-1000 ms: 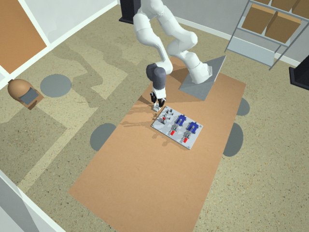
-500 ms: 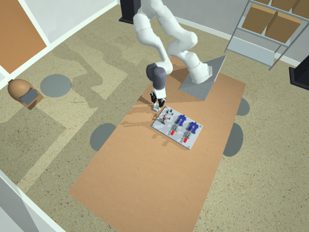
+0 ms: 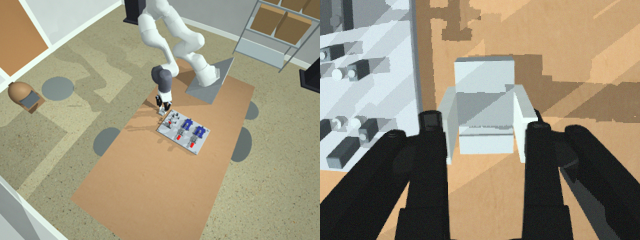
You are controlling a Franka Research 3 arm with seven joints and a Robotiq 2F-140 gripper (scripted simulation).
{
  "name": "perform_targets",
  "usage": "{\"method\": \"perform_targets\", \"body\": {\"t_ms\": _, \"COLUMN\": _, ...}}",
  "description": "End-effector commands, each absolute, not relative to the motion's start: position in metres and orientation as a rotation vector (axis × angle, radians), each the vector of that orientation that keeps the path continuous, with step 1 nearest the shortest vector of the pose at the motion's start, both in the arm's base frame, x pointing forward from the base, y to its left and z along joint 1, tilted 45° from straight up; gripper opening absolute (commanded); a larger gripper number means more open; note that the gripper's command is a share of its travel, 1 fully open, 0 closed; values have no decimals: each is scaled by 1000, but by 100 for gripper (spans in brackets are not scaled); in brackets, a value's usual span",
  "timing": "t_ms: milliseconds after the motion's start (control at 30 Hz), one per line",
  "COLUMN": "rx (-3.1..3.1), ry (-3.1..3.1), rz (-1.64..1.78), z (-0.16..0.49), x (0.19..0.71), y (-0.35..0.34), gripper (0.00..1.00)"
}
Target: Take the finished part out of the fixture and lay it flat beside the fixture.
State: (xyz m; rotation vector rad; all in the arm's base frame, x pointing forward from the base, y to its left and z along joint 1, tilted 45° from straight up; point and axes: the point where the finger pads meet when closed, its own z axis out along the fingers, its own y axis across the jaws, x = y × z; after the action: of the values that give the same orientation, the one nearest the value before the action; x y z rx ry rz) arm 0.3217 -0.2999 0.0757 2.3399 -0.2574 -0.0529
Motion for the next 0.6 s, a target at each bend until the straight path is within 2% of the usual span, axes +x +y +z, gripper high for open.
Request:
{"method": "perform_targets", "body": {"t_ms": 0, "rx": 2340, "ry": -265, "rz": -48, "z": 75, "x": 322, "y": -301, "gripper": 0}}
{"method": "perform_targets", "body": {"t_ms": 567, "rx": 2338, "ry": -277, "rz": -43, "z": 75, "x": 322, "y": -301, "gripper": 0}}
